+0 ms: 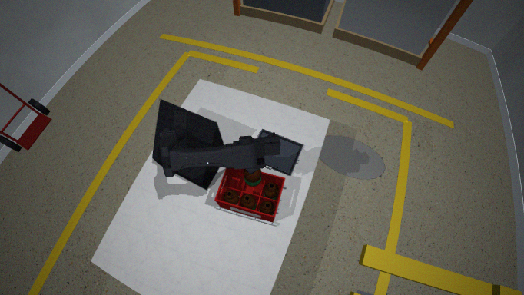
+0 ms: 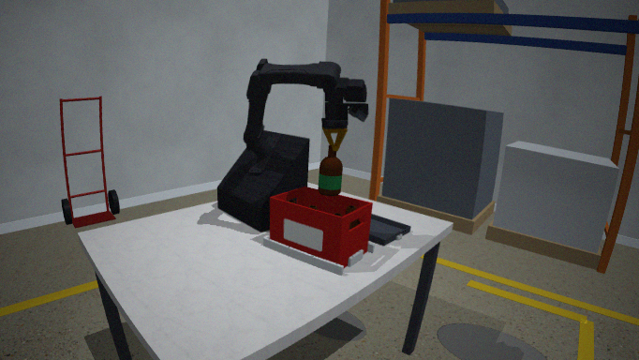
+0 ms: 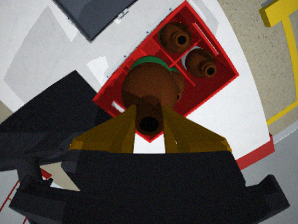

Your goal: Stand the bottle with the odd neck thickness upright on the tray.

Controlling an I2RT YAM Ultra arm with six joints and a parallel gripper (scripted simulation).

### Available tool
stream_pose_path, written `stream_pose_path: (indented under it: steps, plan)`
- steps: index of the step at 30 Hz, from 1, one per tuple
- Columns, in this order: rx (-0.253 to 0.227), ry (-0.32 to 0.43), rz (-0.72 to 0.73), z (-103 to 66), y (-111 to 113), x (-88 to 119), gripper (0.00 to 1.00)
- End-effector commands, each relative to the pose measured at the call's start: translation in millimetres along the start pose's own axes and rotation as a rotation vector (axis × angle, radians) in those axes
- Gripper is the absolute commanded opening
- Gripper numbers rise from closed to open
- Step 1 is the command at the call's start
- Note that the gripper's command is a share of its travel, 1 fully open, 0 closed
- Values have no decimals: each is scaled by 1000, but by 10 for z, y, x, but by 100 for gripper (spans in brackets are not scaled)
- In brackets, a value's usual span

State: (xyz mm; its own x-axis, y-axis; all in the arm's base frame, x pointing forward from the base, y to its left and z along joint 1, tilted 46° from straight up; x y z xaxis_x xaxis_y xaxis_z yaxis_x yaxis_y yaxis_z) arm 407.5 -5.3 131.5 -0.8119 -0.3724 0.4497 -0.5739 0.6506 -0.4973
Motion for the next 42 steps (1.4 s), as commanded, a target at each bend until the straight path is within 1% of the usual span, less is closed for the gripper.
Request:
stream_pose_path:
  steps: [1, 15, 19, 25, 38, 40, 41, 42]
  plan:
    - [12, -43, -11, -148, 61, -97, 0]
    - [10, -39, -12, -129, 76, -114, 0]
    - [13, -50, 2, -166, 61, -103, 0]
    - [11, -43, -4, -125, 108, -158, 0]
    - [12, -46, -1, -110, 260, -321, 0]
    - [12, -46, -1, -110, 260, -321, 0]
    - [13, -51, 3, -143, 254, -306, 0]
    - [10, -42, -5, -106, 295, -343, 0]
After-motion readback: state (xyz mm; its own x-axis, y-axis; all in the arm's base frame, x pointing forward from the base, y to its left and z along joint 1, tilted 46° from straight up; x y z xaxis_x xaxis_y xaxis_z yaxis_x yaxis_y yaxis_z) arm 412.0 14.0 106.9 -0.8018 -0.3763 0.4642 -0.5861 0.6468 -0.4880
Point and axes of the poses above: the point where the finger pads meet when closed, its own z axis out along the fingers, its own y axis across the jaws, x = y × z, the point moved 6 cm from there along -z, back along the fingers, and after that the axes turned 10 degrees about z, right-handed, at the moved point
